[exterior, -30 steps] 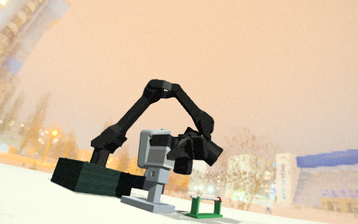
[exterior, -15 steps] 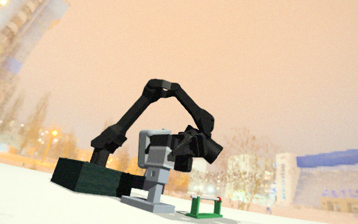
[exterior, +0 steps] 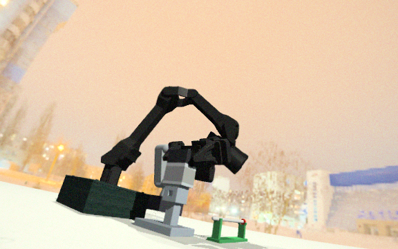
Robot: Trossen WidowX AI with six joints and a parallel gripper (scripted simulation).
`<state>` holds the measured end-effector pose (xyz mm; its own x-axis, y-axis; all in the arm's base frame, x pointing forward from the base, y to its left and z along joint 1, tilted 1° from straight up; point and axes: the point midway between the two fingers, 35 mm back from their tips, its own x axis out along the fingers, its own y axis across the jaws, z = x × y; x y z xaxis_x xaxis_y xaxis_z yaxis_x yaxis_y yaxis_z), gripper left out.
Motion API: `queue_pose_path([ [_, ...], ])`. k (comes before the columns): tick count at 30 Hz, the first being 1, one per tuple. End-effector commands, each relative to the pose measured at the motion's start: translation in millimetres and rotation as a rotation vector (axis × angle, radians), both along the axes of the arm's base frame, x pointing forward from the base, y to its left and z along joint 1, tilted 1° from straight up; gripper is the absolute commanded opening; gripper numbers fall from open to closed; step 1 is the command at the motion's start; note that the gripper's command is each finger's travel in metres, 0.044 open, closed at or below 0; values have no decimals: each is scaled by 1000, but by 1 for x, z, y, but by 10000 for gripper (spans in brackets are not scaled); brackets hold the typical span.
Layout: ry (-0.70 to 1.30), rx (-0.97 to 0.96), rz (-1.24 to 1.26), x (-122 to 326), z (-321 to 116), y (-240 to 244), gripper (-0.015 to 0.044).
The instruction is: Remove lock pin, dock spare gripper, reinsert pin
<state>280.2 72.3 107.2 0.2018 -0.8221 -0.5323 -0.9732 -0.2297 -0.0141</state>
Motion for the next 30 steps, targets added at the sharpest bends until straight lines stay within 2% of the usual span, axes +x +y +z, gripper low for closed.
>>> queue_pose_path([
  [1,-1,1,0,0,10,0,440],
  [30,-21,42,57,-3,54,-8,440],
])
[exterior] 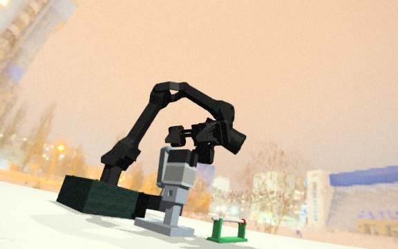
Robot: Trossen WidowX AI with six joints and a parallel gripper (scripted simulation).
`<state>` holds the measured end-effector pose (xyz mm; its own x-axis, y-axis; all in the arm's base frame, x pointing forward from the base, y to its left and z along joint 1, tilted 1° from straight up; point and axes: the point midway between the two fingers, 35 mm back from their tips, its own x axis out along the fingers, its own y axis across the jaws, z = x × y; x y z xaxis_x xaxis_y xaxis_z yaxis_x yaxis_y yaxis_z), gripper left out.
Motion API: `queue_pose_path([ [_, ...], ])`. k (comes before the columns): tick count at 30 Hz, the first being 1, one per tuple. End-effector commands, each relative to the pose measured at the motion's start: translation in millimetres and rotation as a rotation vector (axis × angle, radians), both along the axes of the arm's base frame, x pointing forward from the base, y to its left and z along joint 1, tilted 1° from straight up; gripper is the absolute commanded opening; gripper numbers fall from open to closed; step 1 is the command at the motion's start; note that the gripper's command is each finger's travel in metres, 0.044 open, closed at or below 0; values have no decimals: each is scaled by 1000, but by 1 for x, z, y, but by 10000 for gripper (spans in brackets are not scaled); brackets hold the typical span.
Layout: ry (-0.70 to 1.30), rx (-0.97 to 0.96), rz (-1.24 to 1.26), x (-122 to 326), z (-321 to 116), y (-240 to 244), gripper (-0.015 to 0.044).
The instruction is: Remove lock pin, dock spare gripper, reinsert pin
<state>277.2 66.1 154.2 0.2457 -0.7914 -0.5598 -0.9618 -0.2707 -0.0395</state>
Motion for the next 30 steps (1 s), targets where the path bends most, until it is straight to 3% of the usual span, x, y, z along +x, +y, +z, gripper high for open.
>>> queue_pose_path([
  [1,-6,5,16,0,8,-2,440],
  [30,-32,48,71,-1,38,-6,440],
])
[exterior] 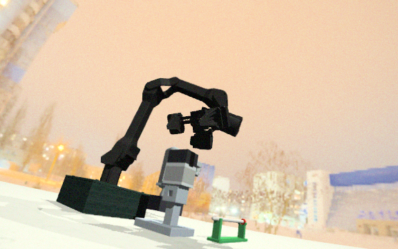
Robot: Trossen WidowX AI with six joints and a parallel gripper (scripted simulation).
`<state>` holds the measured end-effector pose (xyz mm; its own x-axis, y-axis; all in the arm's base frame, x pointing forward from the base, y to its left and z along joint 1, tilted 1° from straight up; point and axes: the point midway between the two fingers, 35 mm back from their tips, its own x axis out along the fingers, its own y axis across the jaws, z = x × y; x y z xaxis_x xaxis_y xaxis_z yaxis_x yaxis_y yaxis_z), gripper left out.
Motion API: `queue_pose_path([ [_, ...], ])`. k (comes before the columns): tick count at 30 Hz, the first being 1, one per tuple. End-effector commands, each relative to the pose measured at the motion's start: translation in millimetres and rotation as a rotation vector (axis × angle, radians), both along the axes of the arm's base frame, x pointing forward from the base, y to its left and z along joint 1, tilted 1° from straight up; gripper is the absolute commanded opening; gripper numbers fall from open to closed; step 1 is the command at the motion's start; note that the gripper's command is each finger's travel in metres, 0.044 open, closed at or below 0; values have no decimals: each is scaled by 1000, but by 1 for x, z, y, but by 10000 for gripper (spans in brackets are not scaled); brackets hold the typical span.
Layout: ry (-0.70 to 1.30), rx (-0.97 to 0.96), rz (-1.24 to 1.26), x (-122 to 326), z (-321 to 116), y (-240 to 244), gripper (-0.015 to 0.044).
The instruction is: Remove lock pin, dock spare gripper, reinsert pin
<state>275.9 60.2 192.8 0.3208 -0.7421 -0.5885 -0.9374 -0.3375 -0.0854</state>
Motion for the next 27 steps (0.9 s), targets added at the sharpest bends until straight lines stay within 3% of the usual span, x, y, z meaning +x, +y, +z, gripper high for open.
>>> queue_pose_path([
  [1,1,-1,-2,0,-1,0,440],
  [11,-89,247,245,-71,8,93,180],
  [20,-86,296,279,-85,8,105,180],
  [27,117,465,33,-8,-32,131,180],
])
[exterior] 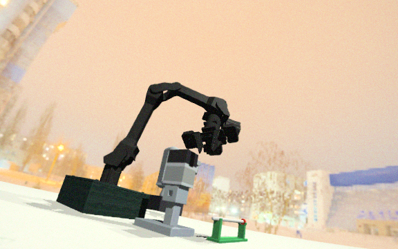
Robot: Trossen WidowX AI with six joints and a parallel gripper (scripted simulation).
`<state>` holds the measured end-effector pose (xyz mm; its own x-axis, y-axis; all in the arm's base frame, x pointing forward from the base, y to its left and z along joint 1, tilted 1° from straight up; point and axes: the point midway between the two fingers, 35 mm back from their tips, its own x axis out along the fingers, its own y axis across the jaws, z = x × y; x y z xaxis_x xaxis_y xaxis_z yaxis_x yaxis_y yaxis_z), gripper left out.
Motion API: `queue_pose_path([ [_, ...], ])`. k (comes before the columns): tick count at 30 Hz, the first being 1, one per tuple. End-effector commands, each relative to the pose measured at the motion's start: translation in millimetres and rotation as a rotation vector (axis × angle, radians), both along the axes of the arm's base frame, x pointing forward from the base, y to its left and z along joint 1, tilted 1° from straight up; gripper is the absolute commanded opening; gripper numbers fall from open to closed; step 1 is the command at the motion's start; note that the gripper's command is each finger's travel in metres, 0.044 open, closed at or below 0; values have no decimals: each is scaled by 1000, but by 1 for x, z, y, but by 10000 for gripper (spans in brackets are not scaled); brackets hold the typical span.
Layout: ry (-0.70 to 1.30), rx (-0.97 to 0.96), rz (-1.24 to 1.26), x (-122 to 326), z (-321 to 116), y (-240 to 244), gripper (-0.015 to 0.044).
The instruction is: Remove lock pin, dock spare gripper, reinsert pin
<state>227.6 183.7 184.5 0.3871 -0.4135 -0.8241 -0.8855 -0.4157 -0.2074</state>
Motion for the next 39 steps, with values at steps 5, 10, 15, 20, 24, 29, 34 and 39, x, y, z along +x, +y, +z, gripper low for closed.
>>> queue_pose_path([
  [5,242,229,-202,105,-59,2,180],
  [10,267,276,-226,122,-69,-3,180],
  [15,267,276,-226,122,-69,-3,180],
  [20,267,276,-226,125,-87,0,180],
  [24,267,276,-226,128,-121,5,180],
  [29,267,276,-226,128,-144,6,180],
  [34,267,276,-226,128,-148,7,180],
  [39,267,276,-226,129,-156,7,180],
])
